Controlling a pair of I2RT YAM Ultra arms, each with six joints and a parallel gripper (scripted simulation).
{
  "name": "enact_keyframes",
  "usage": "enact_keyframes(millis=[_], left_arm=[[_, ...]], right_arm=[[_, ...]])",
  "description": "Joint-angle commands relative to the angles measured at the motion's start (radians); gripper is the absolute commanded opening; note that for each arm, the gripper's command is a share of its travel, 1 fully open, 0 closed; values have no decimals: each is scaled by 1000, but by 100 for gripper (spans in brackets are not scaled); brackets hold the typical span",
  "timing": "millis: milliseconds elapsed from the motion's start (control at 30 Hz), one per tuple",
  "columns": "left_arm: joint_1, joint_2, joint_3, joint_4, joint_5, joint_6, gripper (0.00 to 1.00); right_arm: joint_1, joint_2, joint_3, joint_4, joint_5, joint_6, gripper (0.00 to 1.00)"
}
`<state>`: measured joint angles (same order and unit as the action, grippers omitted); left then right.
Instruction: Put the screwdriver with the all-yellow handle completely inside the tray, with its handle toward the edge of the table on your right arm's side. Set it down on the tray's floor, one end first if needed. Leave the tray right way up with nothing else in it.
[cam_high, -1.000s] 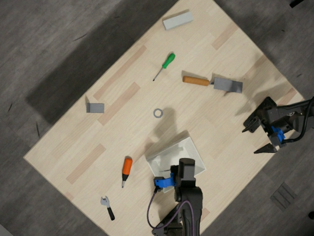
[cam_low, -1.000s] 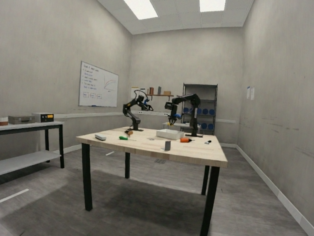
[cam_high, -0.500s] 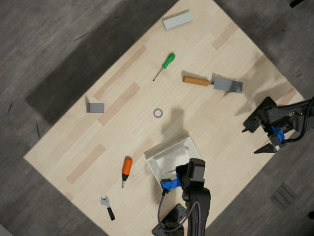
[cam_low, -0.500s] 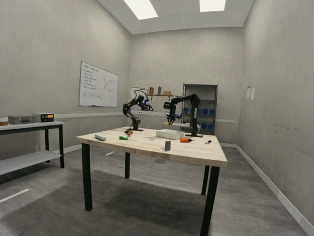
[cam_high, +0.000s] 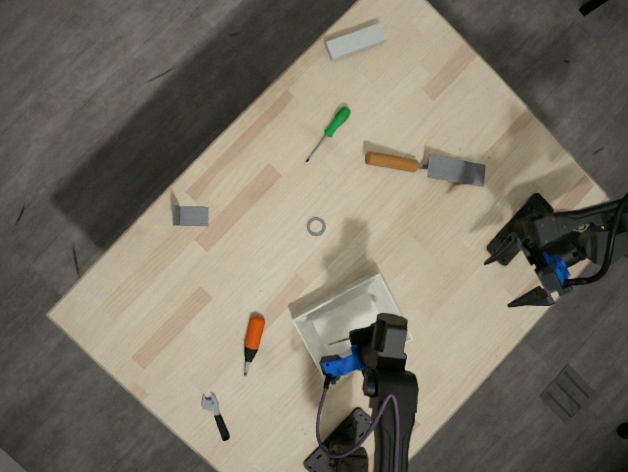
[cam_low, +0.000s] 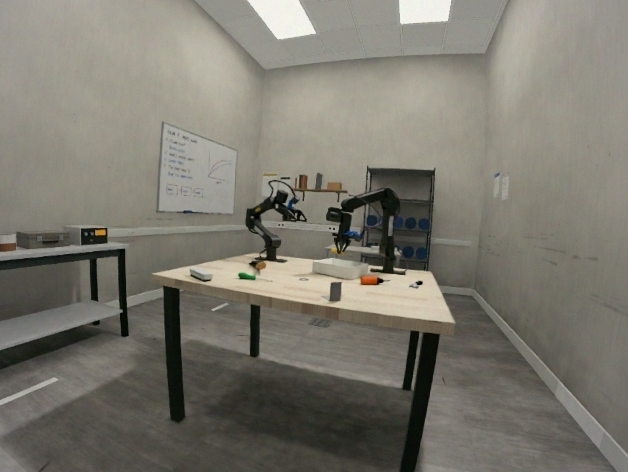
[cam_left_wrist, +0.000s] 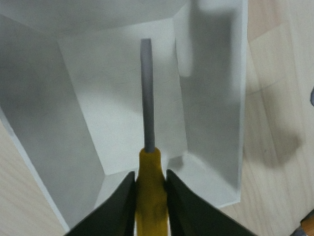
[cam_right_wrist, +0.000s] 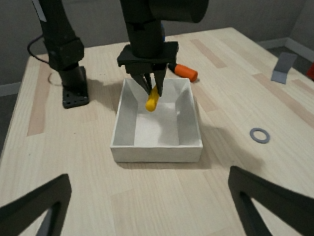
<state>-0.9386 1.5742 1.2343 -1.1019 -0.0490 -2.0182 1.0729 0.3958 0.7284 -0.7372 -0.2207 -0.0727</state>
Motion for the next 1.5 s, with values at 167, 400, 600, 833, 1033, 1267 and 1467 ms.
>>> enact_keyframes(millis=[167, 400, 600, 833, 1033, 1267, 1467], left_arm=[[2, 7, -48, 59, -23, 9, 13], [-12, 43, -186, 229, -23, -6, 13], [-14, 72, -234, 307, -23, -8, 13], [-17, 105, -276, 384, -24, -10, 13], [-18, 116, -287, 407, -25, -10, 13], [-18, 120, -291, 415, -25, -10, 13], [-18, 110, -278, 387, -25, -9, 24]], right_arm=[[2, -13, -1, -12, -2, -7, 100], [4, -11, 0, -89, 12, -21, 100], [3, -11, -1, -120, 12, -26, 100], [2, -13, -1, -124, 10, -24, 100], [2, -13, -1, -120, 10, -24, 100], [2, -4, 6, -120, 7, -20, 100], [2, -4, 6, -120, 7, -20, 100]])
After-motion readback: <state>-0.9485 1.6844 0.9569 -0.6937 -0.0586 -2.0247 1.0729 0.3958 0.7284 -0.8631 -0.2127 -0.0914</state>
